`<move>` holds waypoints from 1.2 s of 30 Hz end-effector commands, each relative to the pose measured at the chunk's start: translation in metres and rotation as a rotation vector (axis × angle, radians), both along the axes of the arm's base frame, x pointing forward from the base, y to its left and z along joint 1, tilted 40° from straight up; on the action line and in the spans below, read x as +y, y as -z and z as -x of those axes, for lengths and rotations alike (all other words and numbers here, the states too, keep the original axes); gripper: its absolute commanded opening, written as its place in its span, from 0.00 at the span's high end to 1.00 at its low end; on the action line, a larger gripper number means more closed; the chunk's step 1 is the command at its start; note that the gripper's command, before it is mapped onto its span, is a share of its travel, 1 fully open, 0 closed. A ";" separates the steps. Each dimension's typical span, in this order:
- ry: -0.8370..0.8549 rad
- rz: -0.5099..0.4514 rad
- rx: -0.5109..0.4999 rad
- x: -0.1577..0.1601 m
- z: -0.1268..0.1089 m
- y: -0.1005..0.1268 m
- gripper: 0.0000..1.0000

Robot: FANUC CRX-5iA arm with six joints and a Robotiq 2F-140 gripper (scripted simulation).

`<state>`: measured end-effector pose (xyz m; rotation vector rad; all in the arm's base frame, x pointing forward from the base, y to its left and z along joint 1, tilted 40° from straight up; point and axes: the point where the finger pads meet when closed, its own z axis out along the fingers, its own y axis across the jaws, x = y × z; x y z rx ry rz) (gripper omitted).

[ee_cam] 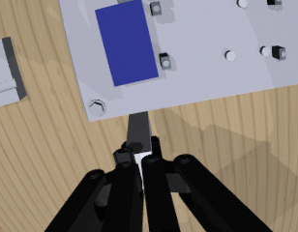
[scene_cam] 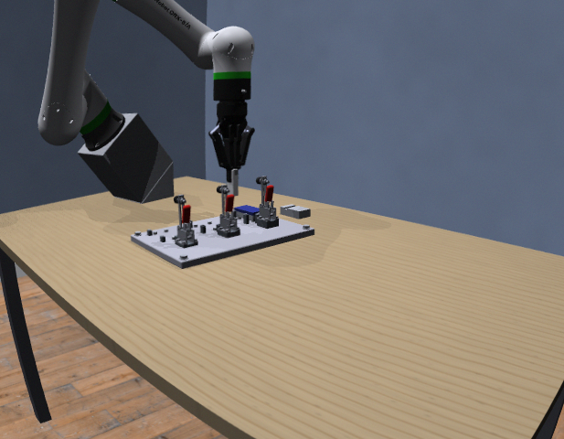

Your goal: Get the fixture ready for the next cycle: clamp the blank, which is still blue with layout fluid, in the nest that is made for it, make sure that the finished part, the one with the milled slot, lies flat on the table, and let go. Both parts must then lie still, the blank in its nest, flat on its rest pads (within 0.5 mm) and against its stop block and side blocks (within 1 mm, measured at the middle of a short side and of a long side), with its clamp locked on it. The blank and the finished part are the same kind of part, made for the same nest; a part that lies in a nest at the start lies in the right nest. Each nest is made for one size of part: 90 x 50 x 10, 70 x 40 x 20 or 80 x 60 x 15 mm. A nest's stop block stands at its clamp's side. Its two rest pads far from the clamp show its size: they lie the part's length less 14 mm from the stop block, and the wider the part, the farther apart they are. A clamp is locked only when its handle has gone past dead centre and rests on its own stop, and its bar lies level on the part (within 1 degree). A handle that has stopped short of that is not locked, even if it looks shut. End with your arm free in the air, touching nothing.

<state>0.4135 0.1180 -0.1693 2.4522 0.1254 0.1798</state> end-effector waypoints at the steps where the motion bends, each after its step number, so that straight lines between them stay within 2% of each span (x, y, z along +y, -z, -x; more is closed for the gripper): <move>1: 0.000 0.000 0.000 0.000 0.000 0.000 1.00; 8: 0.000 0.000 0.000 0.006 -0.008 0.003 1.00; 22: 0.000 0.000 0.000 0.044 -0.061 0.022 1.00; 36: 0.000 0.000 0.000 0.043 -0.067 0.030 1.00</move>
